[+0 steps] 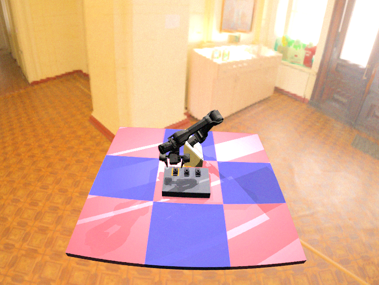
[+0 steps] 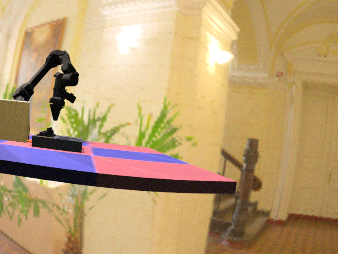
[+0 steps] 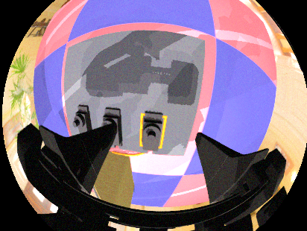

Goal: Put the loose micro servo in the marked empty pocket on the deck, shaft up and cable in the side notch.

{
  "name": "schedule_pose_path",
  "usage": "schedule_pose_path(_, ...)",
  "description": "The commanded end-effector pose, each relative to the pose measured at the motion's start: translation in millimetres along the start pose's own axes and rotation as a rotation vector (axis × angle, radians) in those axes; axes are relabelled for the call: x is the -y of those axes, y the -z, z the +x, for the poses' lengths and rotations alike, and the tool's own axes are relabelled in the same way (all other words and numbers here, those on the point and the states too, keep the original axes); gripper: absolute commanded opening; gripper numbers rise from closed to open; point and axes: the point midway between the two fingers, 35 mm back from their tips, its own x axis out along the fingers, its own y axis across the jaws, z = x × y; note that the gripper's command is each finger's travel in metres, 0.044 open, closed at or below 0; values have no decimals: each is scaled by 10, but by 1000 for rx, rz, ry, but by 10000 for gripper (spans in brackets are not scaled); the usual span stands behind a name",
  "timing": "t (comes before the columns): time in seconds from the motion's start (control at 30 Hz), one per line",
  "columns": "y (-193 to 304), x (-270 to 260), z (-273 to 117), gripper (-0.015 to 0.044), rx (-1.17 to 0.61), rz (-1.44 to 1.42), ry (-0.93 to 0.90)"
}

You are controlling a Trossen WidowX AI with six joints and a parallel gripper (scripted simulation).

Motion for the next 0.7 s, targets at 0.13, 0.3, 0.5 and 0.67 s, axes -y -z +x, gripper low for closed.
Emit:
schedule_pose_path(0.13,-483,-64,-303,440,6,-6,1)
schedule_pose_path(0.3,-454,-64,-549,440,7,-13,6)
schedule_pose_path(0.5,-410,-76,-781,440,8,-20,8)
schedule_pose_path(0.67,-410,-76,-781,440,8,-20,8)
